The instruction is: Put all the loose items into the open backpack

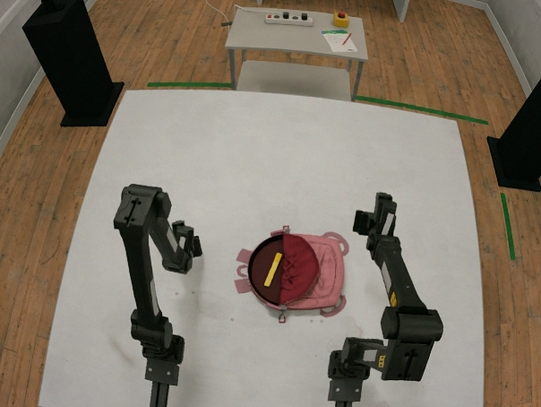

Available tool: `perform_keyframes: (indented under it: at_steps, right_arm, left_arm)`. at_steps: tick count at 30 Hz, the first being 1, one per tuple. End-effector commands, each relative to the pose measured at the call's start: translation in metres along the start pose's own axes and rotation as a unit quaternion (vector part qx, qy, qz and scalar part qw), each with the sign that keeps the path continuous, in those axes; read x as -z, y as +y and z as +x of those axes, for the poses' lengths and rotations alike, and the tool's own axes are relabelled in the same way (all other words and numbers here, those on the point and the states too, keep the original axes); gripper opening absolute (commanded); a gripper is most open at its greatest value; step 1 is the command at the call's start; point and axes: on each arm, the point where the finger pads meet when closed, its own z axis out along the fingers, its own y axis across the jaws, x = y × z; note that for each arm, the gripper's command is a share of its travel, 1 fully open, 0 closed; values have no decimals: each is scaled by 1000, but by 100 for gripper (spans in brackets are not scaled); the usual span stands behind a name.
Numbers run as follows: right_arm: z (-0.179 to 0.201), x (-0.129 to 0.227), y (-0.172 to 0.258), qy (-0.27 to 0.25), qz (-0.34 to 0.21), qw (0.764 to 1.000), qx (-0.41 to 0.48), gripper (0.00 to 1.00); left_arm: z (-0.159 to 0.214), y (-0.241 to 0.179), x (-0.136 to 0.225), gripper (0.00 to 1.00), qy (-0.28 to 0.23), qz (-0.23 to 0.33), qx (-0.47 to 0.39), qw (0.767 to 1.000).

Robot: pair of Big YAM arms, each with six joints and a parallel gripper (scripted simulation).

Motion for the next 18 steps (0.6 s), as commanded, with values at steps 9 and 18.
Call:
perform_keyframes:
  at_steps: [9,18]
  right_arm:
    - [-26,3,1,-25,-1,1000,1,90]
    - [-26,3,1,-25,-1,1000,1,90]
  left_arm:
    - [-12,-3,5,60,-20,6,0,1000]
    - [-7,-2,2,51,-13,4,1,1000]
